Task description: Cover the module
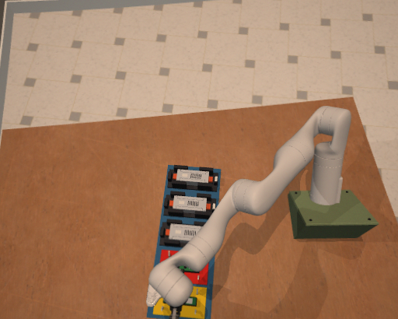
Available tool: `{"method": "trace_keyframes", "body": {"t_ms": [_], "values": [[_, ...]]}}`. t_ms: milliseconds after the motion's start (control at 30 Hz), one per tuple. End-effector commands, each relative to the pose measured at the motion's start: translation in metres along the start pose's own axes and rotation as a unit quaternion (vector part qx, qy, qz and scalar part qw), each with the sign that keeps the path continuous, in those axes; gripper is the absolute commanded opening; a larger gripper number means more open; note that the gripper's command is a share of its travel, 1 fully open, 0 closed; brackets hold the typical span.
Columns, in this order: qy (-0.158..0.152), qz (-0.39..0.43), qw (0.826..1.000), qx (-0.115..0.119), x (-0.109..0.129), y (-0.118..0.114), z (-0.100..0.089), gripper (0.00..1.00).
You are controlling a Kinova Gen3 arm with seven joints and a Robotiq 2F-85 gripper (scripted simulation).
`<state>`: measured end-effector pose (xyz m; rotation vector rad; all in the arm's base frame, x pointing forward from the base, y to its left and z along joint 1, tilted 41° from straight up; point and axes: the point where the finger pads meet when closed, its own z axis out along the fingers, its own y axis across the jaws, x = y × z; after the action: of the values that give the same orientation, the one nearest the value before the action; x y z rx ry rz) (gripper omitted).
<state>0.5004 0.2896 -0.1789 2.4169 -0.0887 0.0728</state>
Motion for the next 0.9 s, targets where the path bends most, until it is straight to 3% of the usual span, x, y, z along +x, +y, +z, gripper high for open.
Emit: {"method": "trace_keyframes", "body": {"t_ms": [0, 867], "values": [[0.001, 0.000, 1.000, 0.001, 0.000, 0.000, -0.001, 1.00], [0.001, 0.000, 1.000, 0.001, 0.001, 0.000, 0.032, 1.00]]}}
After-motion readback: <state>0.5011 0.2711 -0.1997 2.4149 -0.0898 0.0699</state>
